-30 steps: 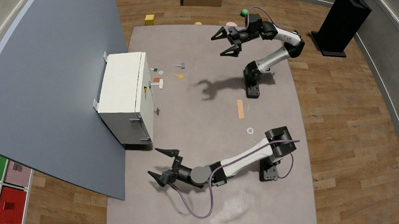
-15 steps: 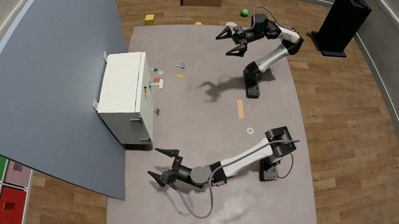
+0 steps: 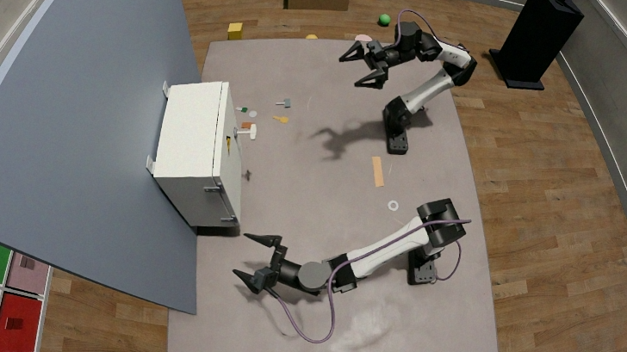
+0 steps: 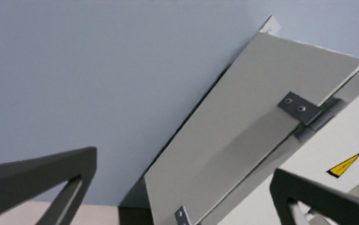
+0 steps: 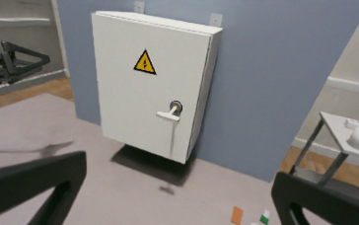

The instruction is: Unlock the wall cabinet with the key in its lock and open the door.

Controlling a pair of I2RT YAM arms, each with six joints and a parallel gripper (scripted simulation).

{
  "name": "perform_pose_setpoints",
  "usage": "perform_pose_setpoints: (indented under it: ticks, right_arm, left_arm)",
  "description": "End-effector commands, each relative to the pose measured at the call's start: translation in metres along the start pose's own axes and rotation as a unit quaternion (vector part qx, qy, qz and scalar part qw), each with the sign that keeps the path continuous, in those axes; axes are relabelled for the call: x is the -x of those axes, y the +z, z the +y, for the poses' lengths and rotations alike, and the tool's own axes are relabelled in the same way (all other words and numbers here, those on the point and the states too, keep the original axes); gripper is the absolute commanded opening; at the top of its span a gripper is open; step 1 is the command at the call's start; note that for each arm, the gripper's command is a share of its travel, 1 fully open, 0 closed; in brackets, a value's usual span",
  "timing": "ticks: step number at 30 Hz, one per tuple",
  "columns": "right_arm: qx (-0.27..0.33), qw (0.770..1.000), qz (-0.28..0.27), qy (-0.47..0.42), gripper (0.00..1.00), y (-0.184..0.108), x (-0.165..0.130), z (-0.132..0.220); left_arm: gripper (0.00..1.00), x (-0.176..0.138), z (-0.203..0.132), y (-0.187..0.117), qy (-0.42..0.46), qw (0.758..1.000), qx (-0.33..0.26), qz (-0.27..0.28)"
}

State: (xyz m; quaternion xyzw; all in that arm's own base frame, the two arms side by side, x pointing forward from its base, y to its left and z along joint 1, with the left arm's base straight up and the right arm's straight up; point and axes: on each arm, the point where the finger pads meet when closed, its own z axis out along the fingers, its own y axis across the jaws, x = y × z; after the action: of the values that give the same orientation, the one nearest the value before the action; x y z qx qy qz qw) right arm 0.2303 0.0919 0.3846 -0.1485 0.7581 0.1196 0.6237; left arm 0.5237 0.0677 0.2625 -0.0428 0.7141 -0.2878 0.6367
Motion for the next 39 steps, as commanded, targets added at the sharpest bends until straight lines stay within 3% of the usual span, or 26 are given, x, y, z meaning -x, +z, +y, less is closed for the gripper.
perform_pose_setpoints:
  ticks: [1, 4, 5, 13, 15, 20, 30, 39]
  right_arm:
    - [-0.003, 1.000, -0.001, 0.003, 1.00, 0.000, 0.001, -0.001]
    - [-0.003, 1.000, -0.001, 0.003, 1.00, 0.000, 0.001, -0.001]
    - [-0.003, 1.000, -0.001, 0.003, 1.00, 0.000, 0.001, -0.001]
    - [-0.003, 1.000, -0.001, 0.003, 1.00, 0.000, 0.001, -0.001]
    - [-0.003, 1.000, -0.001, 0.003, 1.00, 0.000, 0.001, -0.001]
    - [-0.003, 1.000, -0.001, 0.003, 1.00, 0.000, 0.001, -0.001]
    - [-0.003, 1.000, -0.001, 0.003, 1.00, 0.000, 0.001, -0.001]
    - [-0.003, 1.000, -0.001, 0.003, 1.00, 0.000, 0.001, -0.001]
  left_arm:
    - [1.00, -0.006, -0.011, -0.004, 0.021, 0.999, 0.014, 0.022]
    - [1.00, -0.021, -0.025, -0.005, 0.043, 0.997, 0.029, 0.063]
    - [1.00, -0.012, -0.039, -0.003, 0.063, 0.995, 0.028, 0.066]
    - [1.00, -0.038, -0.131, -0.010, 0.162, 0.970, 0.042, 0.177]
    - [1.00, -0.038, -0.131, -0.010, 0.162, 0.970, 0.042, 0.177]
    - [1.00, -0.063, -0.182, -0.004, 0.214, 0.944, 0.042, 0.248]
    - [1.00, -0.071, -0.278, 0.000, 0.291, 0.909, 0.012, 0.298]
    - [1.00, -0.073, -0.311, 0.004, 0.310, 0.899, 0.000, 0.308]
